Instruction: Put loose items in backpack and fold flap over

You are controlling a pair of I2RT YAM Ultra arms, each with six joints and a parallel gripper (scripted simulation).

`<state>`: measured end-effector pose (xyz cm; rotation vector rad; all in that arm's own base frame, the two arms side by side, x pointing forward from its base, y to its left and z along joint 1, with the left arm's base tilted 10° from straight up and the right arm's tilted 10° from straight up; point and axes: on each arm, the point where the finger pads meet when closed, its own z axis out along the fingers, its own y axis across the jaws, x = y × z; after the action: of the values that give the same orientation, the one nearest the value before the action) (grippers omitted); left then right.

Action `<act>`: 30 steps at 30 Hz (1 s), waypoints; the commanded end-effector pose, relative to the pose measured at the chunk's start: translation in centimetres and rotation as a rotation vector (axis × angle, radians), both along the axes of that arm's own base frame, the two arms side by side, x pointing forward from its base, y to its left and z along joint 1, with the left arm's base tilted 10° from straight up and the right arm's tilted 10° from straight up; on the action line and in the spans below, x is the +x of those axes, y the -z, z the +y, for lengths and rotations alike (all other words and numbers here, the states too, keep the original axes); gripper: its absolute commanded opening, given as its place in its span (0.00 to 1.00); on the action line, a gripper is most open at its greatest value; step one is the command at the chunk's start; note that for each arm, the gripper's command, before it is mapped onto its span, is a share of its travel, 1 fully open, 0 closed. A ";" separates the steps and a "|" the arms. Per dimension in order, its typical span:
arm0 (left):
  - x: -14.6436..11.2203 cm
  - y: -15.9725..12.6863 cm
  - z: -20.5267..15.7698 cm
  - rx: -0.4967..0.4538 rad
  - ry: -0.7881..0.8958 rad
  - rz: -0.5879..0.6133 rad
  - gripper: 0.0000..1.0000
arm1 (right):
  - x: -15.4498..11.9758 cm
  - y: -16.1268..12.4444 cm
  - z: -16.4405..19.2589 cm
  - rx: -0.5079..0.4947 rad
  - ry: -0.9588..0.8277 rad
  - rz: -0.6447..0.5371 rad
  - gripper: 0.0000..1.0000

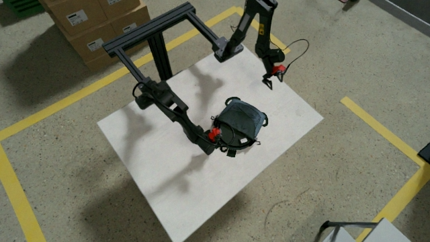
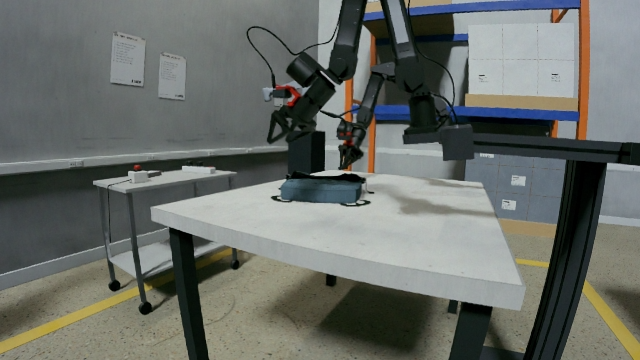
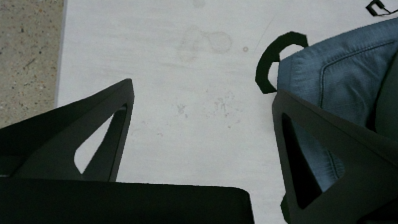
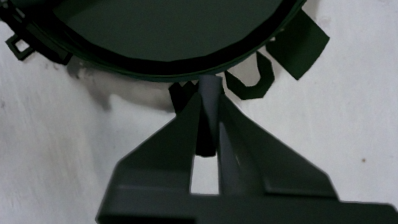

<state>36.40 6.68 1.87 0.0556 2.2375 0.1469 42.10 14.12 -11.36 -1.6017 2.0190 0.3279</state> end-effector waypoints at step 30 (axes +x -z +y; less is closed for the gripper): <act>0.3 -0.4 -0.1 0.003 0.005 -0.013 0.90 | 3.6 0.0 10.7 0.016 -0.014 -0.024 0.07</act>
<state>36.40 6.68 1.87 0.0556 2.2375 0.1469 44.49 22.81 -12.59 -1.6157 2.0097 0.3232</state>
